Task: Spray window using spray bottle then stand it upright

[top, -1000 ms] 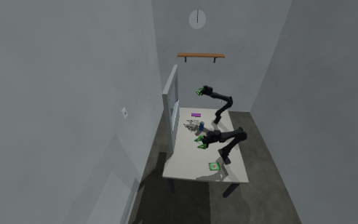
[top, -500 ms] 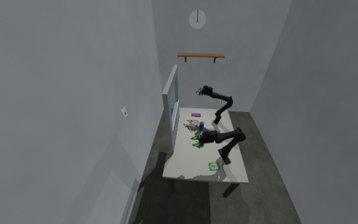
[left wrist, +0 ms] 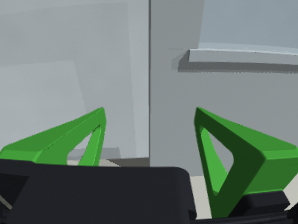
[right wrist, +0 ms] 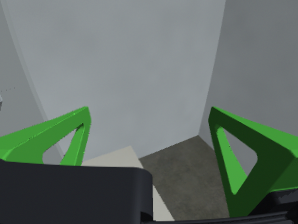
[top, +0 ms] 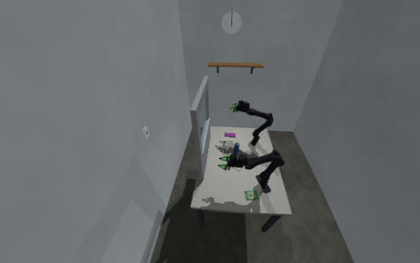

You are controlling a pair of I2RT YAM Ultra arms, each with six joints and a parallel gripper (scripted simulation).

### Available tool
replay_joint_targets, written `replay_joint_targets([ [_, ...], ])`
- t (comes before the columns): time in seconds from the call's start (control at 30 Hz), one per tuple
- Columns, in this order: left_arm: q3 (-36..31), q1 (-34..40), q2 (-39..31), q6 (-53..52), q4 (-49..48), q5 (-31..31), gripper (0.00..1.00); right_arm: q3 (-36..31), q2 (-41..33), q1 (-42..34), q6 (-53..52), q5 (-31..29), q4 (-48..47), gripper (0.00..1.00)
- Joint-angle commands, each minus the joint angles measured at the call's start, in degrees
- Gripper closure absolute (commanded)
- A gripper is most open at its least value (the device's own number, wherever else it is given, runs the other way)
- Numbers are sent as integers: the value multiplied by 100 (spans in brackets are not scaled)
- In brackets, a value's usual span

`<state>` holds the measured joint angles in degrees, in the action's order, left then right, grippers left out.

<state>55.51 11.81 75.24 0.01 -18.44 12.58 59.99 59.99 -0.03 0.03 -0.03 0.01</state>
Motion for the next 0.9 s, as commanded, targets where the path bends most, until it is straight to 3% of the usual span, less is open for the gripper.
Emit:
replay_joint_targets([
  [0.0,-26,138,92,15,-533,290,26,140,9,95,-23,26,30,0],
  [0.87,-567,1432,1727,31,-2632,1664,26,140,9,95,-23,26,30,0],
])
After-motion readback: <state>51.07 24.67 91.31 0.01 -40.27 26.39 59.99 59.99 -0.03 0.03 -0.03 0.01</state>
